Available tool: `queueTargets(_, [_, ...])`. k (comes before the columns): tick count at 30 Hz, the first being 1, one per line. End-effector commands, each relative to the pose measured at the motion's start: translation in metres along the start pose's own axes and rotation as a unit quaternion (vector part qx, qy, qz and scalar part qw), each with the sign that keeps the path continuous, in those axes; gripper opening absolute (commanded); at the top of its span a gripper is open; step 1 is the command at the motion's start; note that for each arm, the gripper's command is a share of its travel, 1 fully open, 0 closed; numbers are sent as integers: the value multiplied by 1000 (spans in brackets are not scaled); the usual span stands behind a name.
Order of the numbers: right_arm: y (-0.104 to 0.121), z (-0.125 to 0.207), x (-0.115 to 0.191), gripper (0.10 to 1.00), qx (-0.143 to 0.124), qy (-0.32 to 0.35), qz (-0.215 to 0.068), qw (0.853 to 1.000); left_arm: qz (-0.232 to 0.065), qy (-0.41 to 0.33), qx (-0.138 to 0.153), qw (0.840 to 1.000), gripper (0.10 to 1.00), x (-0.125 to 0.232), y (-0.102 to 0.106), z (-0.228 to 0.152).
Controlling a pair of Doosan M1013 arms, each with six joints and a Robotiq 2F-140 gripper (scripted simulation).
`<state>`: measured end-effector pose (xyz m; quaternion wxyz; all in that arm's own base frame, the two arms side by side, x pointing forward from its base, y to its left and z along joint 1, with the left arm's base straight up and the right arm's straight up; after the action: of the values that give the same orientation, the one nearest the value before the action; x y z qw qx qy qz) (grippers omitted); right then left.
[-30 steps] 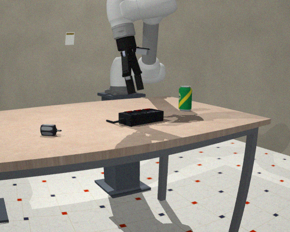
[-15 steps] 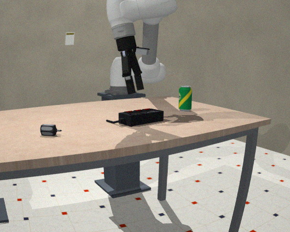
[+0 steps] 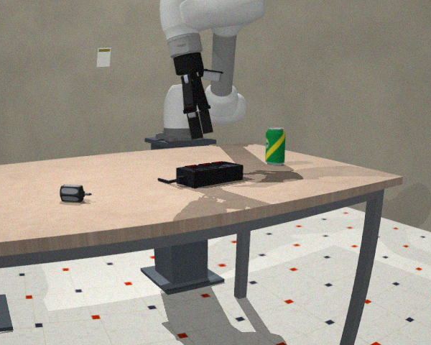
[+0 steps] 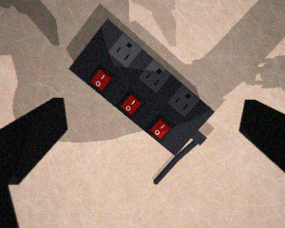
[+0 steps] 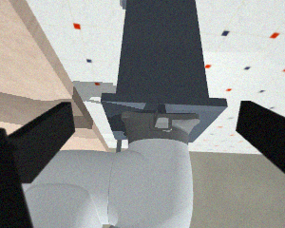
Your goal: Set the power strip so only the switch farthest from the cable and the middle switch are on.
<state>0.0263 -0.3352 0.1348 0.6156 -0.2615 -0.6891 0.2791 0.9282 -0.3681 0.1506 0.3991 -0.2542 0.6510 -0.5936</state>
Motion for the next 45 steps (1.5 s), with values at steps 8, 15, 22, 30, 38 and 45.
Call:
queueTargets(8, [0, 0, 0, 1000, 0, 0, 0, 1000, -65, -234, -28, 970, 1000, -19, -29, 0])
queueTargets(15, [0, 0, 0, 1000, 0, 0, 0, 1000, -96, -347, -51, 932, 1000, -28, -46, 1])
queueTargets(22, [0, 0, 0, 1000, 0, 0, 0, 1000, -96, -347, -51, 932, 1000, -28, -46, 1])
queueTargets(30, [0, 0, 0, 1000, 0, 0, 0, 1000, -96, -347, -51, 932, 1000, -28, -46, 1])
queueTargets(38, [0, 0, 0, 1000, 0, 0, 0, 1000, -94, -424, -56, 899, 1000, -47, 7, -48])
queueTargets(45, [0, 0, 0, 1000, 0, 0, 0, 1000, -94, -425, -56, 899, 99, -47, 8, -48])
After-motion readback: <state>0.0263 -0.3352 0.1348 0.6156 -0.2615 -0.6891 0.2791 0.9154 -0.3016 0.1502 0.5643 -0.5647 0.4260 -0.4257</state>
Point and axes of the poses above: on each arm, the point where the finger pads meet when closed, its own y axis out along the fingers, its own z axis across the jaws, x = y × z, the point moved 2 cm from there along -y, back along the fingers, and after that the axes turned 4 degrees about -y, right-handed, at the moved point
